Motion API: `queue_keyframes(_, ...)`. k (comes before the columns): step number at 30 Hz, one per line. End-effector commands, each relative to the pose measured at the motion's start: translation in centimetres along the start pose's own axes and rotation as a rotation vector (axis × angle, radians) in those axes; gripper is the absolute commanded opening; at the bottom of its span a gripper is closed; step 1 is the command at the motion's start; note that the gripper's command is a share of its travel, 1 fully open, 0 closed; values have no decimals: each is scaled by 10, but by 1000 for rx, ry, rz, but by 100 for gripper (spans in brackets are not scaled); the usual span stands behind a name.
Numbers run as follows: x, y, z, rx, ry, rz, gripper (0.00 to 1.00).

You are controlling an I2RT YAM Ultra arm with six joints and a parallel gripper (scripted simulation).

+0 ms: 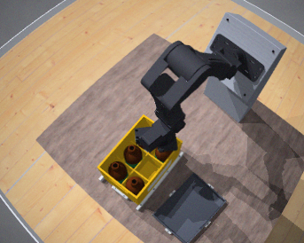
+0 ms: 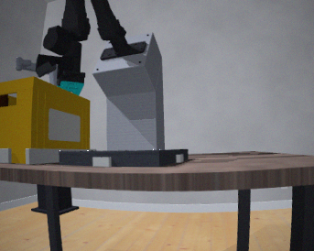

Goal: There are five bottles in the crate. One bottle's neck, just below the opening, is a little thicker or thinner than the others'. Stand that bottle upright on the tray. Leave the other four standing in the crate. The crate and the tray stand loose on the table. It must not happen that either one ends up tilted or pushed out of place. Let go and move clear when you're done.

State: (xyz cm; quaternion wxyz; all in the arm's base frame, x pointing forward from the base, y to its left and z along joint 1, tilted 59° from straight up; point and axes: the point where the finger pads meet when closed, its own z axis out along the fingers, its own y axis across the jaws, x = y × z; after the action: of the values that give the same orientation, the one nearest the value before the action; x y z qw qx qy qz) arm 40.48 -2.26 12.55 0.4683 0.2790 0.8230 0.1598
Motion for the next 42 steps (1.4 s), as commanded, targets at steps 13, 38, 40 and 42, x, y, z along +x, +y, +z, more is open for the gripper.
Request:
queue_keyframes(13, -4, 4, 1, -6, -10, 1, 0)
queue_keyframes(38, 2, -6, -14, 10, 3, 4, 0)
queue_keyframes(40, 2, -6, -16, 9, 3, 3, 0)
queue_keyframes(42, -1, -4, -18, 6, -1, 1, 0)
